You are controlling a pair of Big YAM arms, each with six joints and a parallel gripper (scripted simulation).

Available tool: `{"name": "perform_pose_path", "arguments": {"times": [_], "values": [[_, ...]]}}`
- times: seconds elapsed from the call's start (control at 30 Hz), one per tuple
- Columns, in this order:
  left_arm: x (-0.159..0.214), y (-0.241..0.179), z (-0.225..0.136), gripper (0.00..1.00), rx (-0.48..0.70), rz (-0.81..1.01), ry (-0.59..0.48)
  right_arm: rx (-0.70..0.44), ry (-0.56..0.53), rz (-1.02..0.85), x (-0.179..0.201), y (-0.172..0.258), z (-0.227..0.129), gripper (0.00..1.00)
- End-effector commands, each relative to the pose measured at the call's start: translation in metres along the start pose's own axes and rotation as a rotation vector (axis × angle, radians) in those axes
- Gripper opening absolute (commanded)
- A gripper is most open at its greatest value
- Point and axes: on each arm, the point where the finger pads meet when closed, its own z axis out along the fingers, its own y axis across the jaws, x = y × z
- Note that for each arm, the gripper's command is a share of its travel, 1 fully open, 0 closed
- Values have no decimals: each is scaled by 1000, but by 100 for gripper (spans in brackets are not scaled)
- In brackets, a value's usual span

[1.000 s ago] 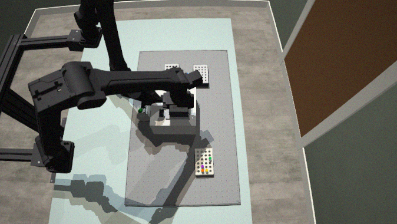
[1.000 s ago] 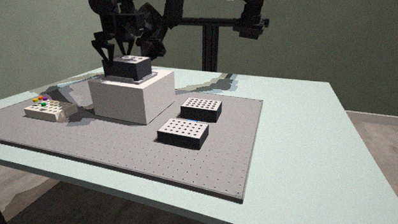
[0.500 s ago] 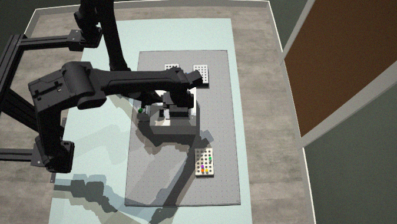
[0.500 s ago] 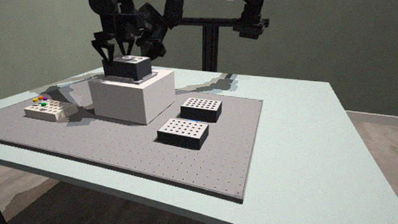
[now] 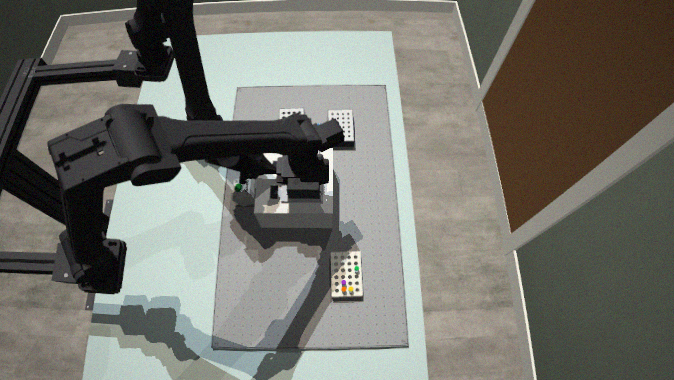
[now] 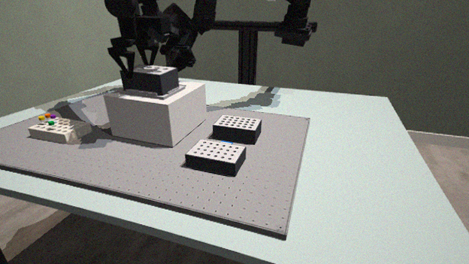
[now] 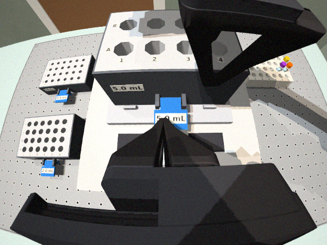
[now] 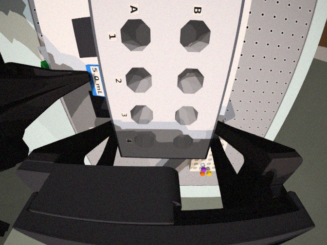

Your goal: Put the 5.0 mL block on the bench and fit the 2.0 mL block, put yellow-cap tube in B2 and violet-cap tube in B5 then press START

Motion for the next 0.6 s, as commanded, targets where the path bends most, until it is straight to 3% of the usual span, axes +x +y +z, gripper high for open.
{"name": "perform_pose_path", "arguments": {"times": [0.0, 0.57], "values": [[-23, -1, 8, 0, -2, -36, -29, 1, -13, -49, -15, 5, -4, 0], [-2, 4, 12, 0, -19, 6, 8, 1, -14, -49, -16, 5, -4, 0]]}}
